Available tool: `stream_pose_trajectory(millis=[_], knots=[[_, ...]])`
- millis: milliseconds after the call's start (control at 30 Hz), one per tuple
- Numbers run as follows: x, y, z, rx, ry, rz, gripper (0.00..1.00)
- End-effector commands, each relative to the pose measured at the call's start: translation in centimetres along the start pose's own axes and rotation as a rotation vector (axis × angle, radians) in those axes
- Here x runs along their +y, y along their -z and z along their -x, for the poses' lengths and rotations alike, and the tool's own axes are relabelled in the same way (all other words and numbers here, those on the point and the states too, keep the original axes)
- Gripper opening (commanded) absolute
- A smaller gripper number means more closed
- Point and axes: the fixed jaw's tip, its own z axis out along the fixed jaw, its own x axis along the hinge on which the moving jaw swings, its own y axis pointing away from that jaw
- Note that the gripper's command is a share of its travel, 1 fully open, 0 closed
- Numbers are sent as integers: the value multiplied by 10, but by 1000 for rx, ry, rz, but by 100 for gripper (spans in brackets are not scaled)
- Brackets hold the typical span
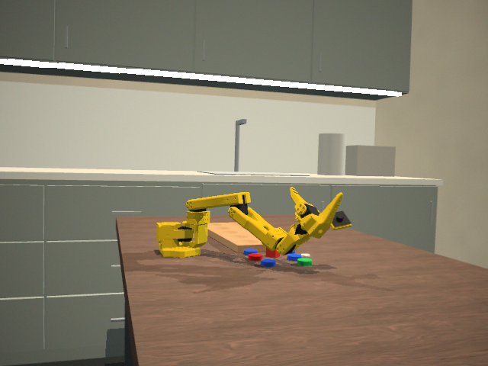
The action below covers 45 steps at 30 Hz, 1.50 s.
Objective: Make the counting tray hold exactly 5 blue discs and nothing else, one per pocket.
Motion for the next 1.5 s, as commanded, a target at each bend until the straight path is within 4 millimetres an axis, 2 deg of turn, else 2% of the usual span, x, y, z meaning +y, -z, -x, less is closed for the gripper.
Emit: stream_pose_trajectory(millis=[0, 533, 567, 1100, 1133, 1467], knots=[[-2, -1, -1, 4, -1, -5, 100], [-2, -1, -1, 4, -1, -5, 100], [16, 15, 10, -41, -10, 80, 100], [16, 8, 35, -127, -137, 185, 100], [36, 32, 42, -161, -122, 266, 100], [36, 30, 59, -217, -196, 346, 100]])
